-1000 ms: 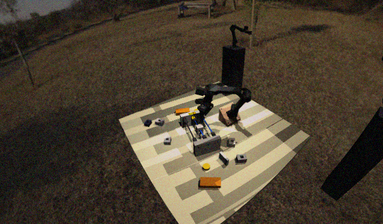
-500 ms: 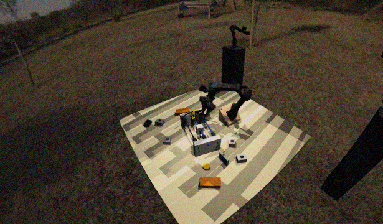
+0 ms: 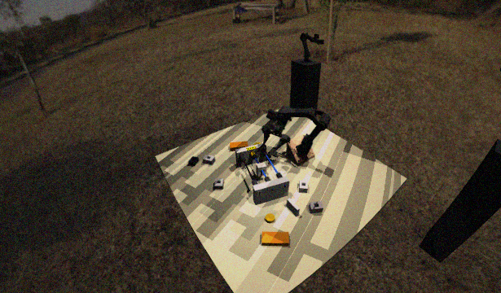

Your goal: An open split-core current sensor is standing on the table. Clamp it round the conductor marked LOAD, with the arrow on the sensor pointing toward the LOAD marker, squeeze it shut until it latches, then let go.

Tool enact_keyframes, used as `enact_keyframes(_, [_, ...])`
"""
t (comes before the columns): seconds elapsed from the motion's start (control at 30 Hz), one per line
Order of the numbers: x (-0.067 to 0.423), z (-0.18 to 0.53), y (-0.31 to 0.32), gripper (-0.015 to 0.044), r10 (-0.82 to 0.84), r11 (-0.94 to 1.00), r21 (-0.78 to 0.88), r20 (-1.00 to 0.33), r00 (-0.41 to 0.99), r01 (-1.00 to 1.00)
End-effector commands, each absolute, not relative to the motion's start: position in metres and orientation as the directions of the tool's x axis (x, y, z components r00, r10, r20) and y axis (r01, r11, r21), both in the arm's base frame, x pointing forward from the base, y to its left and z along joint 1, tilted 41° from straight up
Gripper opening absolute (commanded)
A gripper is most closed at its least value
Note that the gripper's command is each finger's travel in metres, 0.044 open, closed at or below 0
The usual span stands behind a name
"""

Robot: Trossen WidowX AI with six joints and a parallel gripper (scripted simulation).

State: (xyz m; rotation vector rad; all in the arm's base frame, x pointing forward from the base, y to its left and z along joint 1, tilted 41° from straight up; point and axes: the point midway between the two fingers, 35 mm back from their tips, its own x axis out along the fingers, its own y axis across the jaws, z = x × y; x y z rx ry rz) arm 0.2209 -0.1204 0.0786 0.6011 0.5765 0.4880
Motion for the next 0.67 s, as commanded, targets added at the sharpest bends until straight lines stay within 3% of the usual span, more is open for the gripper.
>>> enact_keyframes(0.0, [0.222, 0.079, -0.121, 0.044, 0.58, 0.717, 0.652, -0.362, 0.73, -0.248])
enact_keyframes(0.47, [0.223, 0.079, -0.12, 0.044, 0.582, 0.712, 0.66, -0.364, 0.727, -0.24])
enact_keyframes(0.6, [0.234, 0.082, -0.118, 0.044, 0.619, 0.601, 0.798, -0.42, 0.664, -0.055])
enact_keyframes(0.63, [0.225, 0.079, -0.118, 0.044, 0.599, 0.662, 0.732, -0.383, 0.704, -0.165])
